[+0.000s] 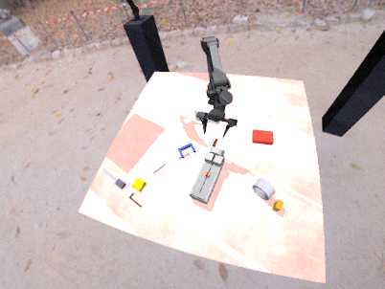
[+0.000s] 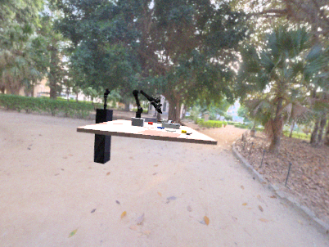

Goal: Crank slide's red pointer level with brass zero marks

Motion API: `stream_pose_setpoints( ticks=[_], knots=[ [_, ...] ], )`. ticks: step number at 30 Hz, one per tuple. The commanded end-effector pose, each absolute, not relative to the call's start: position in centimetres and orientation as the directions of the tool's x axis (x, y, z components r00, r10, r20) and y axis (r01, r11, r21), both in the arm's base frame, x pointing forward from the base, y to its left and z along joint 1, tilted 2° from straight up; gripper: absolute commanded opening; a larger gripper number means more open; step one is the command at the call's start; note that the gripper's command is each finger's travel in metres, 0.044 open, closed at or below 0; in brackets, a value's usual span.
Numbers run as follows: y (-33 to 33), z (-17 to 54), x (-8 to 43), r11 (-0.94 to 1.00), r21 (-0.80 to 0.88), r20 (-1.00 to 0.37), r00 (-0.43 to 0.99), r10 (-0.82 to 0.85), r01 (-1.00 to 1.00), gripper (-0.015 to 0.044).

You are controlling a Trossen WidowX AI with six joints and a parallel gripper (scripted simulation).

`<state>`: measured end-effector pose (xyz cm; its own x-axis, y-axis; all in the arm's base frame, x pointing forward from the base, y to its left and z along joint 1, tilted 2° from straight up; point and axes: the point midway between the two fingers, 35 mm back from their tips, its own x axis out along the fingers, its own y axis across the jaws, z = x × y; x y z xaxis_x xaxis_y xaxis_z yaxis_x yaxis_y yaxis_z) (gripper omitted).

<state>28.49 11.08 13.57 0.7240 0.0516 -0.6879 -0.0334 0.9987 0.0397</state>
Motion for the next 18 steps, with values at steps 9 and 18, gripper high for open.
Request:
stream_pose_setpoints(
  ticks=[9, 18],
  knots=[
    [11.5, 14.3, 35.2, 0.972, 0.02, -0.692, 0.698, 0.181, -0.232, 0.044],
    [10.6, 14.3, 40.4, 0.916, -0.018, -0.665, 0.689, 0.288, -0.401, 0.044]
  ],
)
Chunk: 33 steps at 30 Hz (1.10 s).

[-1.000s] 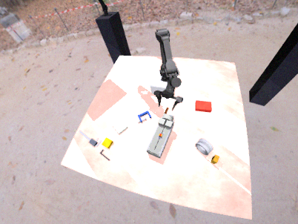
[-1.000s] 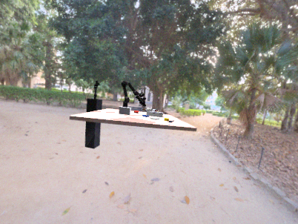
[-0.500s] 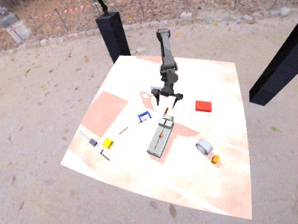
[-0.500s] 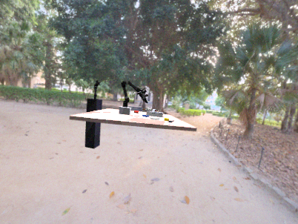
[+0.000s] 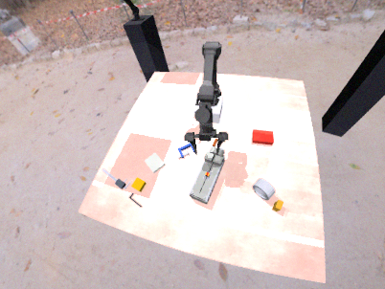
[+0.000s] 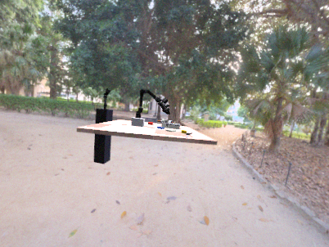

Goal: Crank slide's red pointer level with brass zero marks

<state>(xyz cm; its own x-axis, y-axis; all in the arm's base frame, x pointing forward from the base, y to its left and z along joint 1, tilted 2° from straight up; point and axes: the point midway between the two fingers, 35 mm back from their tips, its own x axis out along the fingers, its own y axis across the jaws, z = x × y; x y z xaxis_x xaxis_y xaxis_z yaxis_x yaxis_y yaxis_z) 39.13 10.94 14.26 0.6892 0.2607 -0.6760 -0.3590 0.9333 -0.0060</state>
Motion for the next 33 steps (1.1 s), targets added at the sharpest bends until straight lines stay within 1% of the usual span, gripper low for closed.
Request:
stream_pose_setpoints(
  ticks=[1, 4, 9, 11, 29, 33],
  knots=[
    [10.5, 14.3, 40.7, 0.912, -0.021, -0.663, 0.689, 0.294, -0.41, 0.044],
    [10.5, 13.8, 40.8, 0.911, -0.022, -0.662, 0.688, 0.296, -0.413, 0.044],
    [10.7, 9.9, 41.0, 0.911, -0.022, -0.662, 0.688, 0.296, -0.413, 0.044],
    [10.7, 9.4, 41.0, 0.911, -0.022, -0.662, 0.688, 0.296, -0.413, 0.044],
    [10.7, 9.5, 41.0, 0.911, -0.022, -0.662, 0.688, 0.296, -0.412, 0.044],
    [10.6, 12.2, 41.0, 0.912, -0.022, -0.662, 0.689, 0.294, -0.41, 0.044]
  ],
)
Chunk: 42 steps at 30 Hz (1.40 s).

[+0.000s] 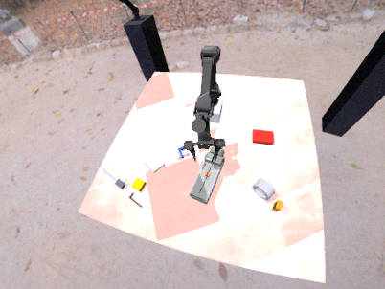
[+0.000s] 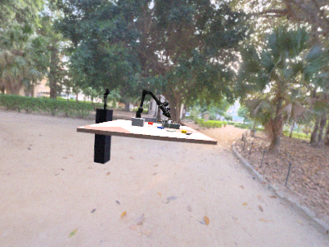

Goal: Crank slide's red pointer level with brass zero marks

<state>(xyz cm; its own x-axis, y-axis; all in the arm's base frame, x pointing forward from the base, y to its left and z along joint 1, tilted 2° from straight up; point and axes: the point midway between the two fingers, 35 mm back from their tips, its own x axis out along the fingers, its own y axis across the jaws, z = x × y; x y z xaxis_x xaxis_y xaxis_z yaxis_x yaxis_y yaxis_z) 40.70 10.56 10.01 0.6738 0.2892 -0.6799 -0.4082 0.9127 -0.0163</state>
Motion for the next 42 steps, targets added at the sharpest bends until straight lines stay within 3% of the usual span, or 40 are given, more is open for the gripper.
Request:
stream_pose_setpoints(
  ticks=[1, 6, 27, 42],
  knots=[
    [10.5, 13.1, 40.9, 0.912, -0.022, -0.662, 0.689, 0.294, -0.409, 0.044],
    [10.6, 14.3, 40.3, 0.918, -0.018, -0.666, 0.69, 0.285, -0.396, 0.044],
    [10.7, 13.5, 27.5, 0.999, 0.044, -0.68, 0.732, 0.028, 0.003, 0.044],
    [11.1, 8.1, 27.7, 0.999, 0.046, -0.678, 0.735, 0.02, 0.015, 0.044]
  ],
)
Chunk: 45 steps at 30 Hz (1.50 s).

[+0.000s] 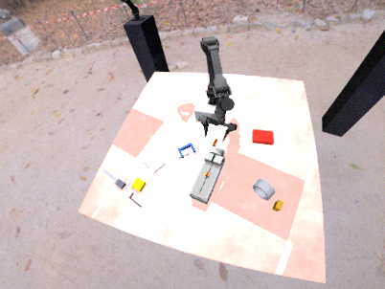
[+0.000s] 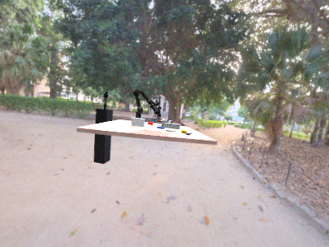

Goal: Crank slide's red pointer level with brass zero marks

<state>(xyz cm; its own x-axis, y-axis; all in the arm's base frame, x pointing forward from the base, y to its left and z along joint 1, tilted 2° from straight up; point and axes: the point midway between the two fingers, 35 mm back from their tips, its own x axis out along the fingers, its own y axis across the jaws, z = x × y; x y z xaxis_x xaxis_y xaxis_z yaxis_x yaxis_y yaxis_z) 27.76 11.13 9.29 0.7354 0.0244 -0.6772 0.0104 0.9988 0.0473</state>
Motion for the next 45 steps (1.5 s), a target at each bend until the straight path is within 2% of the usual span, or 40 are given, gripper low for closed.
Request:
stream_pose_setpoints(
  ticks=[1, 45],
  knots=[
    [11.1, 7.6, 27.7, 0.999, 0.046, -0.678, 0.735, 0.02, 0.015, 0.044],
    [11.2, -0.1, 27.7, 0.999, 0.045, -0.679, 0.734, 0.02, 0.015, 0.044]
  ],
)
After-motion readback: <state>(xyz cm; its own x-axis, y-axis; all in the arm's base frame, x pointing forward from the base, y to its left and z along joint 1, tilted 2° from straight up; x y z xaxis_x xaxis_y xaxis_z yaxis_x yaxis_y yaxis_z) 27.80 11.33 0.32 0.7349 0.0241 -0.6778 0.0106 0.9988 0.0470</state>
